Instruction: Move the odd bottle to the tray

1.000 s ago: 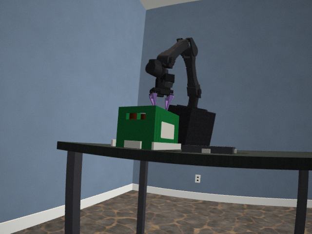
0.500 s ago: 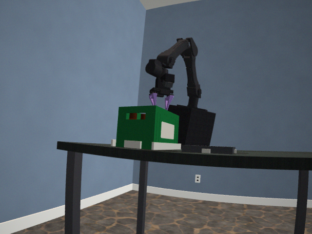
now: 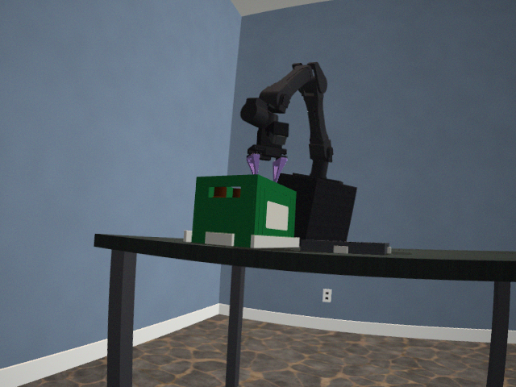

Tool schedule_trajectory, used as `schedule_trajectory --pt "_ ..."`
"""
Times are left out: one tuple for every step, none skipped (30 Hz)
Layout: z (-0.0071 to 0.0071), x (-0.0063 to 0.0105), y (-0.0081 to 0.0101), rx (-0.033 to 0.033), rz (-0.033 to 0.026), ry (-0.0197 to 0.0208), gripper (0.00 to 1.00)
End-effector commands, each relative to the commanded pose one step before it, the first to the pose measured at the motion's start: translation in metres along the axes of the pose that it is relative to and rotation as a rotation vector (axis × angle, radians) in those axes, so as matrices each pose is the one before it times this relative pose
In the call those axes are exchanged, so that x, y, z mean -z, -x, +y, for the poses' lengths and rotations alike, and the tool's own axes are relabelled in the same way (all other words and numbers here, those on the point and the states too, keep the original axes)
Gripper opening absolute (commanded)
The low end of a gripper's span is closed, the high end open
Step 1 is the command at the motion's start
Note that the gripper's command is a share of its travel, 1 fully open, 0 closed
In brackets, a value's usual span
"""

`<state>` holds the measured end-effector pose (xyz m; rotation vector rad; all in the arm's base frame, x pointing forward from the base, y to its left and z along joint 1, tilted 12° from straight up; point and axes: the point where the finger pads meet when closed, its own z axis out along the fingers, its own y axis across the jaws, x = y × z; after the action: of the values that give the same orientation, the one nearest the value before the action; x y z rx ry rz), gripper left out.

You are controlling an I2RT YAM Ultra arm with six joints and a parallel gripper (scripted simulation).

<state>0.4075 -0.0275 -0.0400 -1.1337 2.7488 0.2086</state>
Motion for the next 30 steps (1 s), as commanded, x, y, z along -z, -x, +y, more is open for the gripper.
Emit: schedule_trajectory --pt "-0.01119 0.00767 0.00879 -0.00073 -0.02497 -0.02946 0.61" --pt "0.0 0.0 0.0 0.0 0.0 0.0 0.61" --pt "0.0 0.0 0.0 0.0 0.0 0.0 0.61" --pt "0.00001 -0.00003 -0.00002 -0.00003 0.00008 0.0001 0.61" --pt "0.0 0.0 0.0 0.0 0.0 0.0 0.61" --pt "0.0 0.0 0.0 0.0 0.0 0.0 0.61" --pt "0.00009 -0.00019 -0.00012 -0.00016 0.00047 0.00063 0.61" --pt "0.00022 -0.00044 -0.00027 -0.00038 0.0011 0.00147 0.61" --pt "0.00036 -0.00073 -0.00045 -0.00063 0.00181 0.00243 0.61" --pt "0.00049 -0.001 -0.00062 -0.00087 0.0025 0.00334 0.61" --pt "0.0006 -0.00122 -0.00075 -0.00106 0.00305 0.00408 0.61" --pt "0.00012 0.00057 0.00008 -0.00012 0.00037 0.00049 0.61" --pt "-0.00008 0.00136 0.00043 0.00029 -0.00081 -0.00108 0.61" --pt "-0.00038 0.0024 0.00093 0.00089 -0.00252 -0.00336 0.61" --pt "-0.00027 0.00191 0.00071 0.00065 -0.00186 -0.00248 0.61" --pt "0.00028 -0.00029 -0.00027 -0.00047 0.00136 0.00183 0.61" --pt "0.00014 -0.00073 -0.00029 -0.00042 0.00121 0.00162 0.61" --pt "0.00008 -0.00045 -0.00017 -0.00024 0.00071 0.00094 0.61" --pt "0.00003 -0.00019 -0.00007 -0.0001 0.0003 0.0004 0.61" --pt "0.0 -0.00002 -0.00001 -0.00001 0.00003 0.00005 0.61" --pt "0.0 0.0 0.0 0.0 0.0 0.0 0.61" --pt "0.0 0.0 0.0 0.0 0.0 0.0 0.61" --pt "0.0 0.0 0.0 0.0 0.0 0.0 0.61" --pt "0.0 0.0 0.0 0.0 0.0 0.0 0.61" --pt "0.0 0.0 0.0 0.0 0.0 0.0 0.61" --pt "0.0 0.0 0.0 0.0 0.0 0.0 0.61" --pt "0.0 0.0 0.0 0.0 0.0 0.0 0.61" --pt "0.0 0.0 0.0 0.0 0.0 0.0 0.61" --pt "0.0 0.0 0.0 0.0 0.0 0.0 0.61" --pt "0.0 0.0 0.0 0.0 0.0 0.0 0.61"
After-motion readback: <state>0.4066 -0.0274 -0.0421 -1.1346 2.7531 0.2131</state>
